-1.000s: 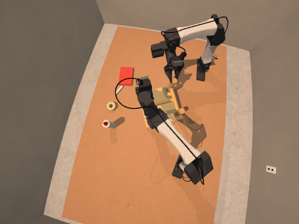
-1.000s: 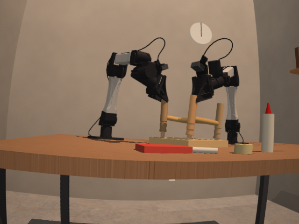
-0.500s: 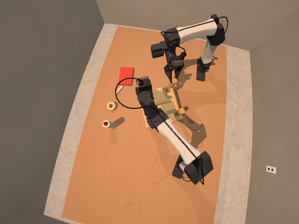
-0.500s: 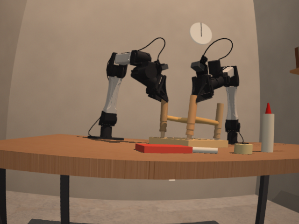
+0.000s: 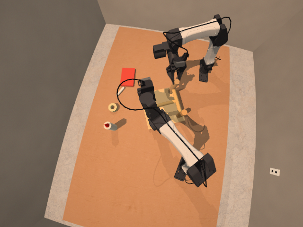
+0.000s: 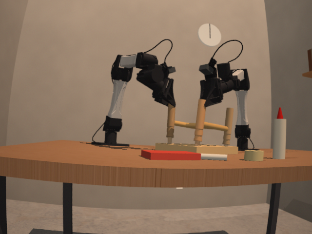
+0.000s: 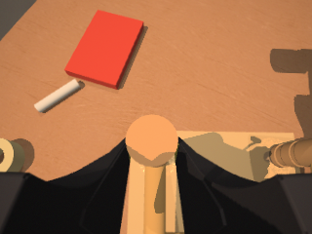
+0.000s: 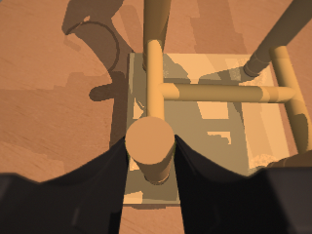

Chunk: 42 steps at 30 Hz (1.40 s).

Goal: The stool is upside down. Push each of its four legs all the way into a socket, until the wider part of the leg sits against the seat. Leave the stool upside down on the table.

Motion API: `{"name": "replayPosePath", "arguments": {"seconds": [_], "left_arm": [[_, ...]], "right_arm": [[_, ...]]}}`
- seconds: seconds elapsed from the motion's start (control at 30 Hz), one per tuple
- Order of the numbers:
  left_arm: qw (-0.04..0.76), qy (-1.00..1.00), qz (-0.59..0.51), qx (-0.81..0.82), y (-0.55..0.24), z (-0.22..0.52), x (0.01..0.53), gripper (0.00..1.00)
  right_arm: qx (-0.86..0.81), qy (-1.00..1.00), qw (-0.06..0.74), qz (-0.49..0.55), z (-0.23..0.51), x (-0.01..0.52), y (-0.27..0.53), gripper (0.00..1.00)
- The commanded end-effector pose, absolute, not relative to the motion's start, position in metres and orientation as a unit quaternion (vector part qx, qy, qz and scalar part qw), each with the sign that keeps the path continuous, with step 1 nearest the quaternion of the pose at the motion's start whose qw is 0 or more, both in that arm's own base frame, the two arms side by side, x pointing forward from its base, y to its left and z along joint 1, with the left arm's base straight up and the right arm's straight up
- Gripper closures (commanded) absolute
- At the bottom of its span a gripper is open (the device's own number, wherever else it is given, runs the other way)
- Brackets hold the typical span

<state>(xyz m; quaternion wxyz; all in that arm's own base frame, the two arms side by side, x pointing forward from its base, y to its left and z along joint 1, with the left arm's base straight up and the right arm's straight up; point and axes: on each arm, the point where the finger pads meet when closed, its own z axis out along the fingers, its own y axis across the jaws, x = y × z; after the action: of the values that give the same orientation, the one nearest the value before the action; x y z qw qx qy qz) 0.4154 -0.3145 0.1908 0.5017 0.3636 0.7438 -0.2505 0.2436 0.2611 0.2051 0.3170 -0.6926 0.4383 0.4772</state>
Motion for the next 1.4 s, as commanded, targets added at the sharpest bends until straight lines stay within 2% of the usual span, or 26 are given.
{"name": "replayPosePath", "arguments": {"seconds": [0.0,0.03,1.37], "left_arm": [[0.442,0.702,-0.352,0.434,-0.368,0.187,0.342,0.7],[0.516,0.732,-0.252,0.366,-0.318,0.202,0.417,0.7],[0.452,0.718,-0.334,0.411,-0.353,0.191,0.358,0.7]], "right_arm": [[-0.723,0.381,0.412,0.403,0.204,0.301,0.275,0.7],[-0.692,0.437,0.323,0.475,0.208,0.246,0.262,0.7],[-0.714,0.387,0.397,0.428,0.212,0.288,0.272,0.7]]}}
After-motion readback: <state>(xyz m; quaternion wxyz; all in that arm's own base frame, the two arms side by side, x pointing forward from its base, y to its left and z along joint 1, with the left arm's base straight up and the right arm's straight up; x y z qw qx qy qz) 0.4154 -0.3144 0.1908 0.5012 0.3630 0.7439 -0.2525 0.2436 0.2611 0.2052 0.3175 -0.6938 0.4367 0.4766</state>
